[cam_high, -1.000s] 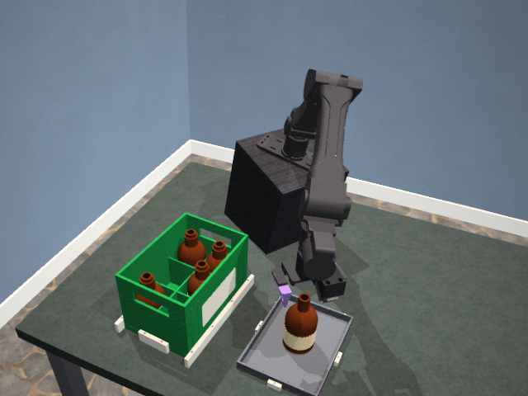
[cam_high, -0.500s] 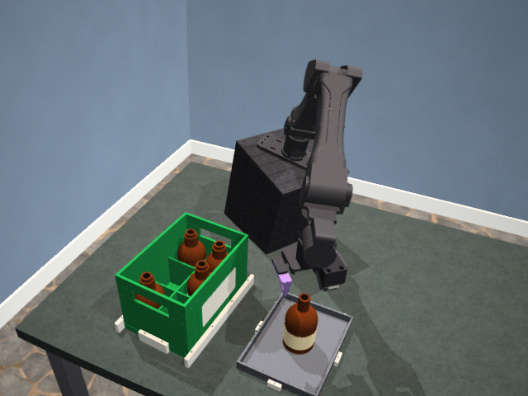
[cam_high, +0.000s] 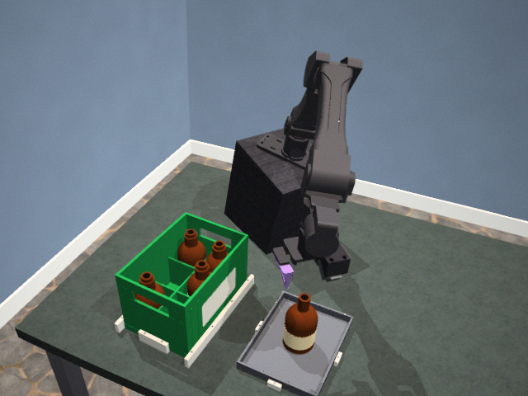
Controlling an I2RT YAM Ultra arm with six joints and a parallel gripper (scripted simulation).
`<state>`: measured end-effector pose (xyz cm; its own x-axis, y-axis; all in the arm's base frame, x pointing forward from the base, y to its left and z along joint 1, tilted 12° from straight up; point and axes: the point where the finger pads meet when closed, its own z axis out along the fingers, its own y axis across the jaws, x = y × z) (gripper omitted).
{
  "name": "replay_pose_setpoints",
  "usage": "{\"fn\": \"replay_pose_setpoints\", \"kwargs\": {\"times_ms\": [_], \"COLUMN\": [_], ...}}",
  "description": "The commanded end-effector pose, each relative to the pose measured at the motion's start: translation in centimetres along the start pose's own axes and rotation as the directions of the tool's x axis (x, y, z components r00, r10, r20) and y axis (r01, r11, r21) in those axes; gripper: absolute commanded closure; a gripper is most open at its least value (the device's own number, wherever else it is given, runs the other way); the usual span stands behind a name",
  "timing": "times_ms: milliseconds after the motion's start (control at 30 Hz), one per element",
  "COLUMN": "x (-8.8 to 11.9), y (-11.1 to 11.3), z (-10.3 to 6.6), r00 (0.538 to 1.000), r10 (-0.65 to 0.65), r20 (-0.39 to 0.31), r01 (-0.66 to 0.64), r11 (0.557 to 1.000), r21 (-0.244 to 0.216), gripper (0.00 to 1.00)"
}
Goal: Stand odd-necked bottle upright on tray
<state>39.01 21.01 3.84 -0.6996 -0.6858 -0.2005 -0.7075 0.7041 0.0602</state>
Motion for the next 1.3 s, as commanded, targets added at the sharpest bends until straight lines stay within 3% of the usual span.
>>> {"fn": "replay_pose_setpoints", "kwargs": {"times_ms": [0,700,733,1267], "x": [-1.07,-1.00,-0.99,-0.99], "y": [-0.57,-0.39,-0.39,-0.39], "z": [-2.69,-2.58,-2.55,-2.55], "r00": [0.999,0.999,0.999,0.999], "r10": [0.000,-0.002,-0.002,-0.001], "r20": [0.046,0.038,0.037,0.037], "r01": [0.000,0.002,0.001,0.001], "r11": [1.000,1.000,1.000,1.000], "r21": [0.009,0.005,0.005,0.005], "gripper": [0.00,0.00,1.00,1.00]}}
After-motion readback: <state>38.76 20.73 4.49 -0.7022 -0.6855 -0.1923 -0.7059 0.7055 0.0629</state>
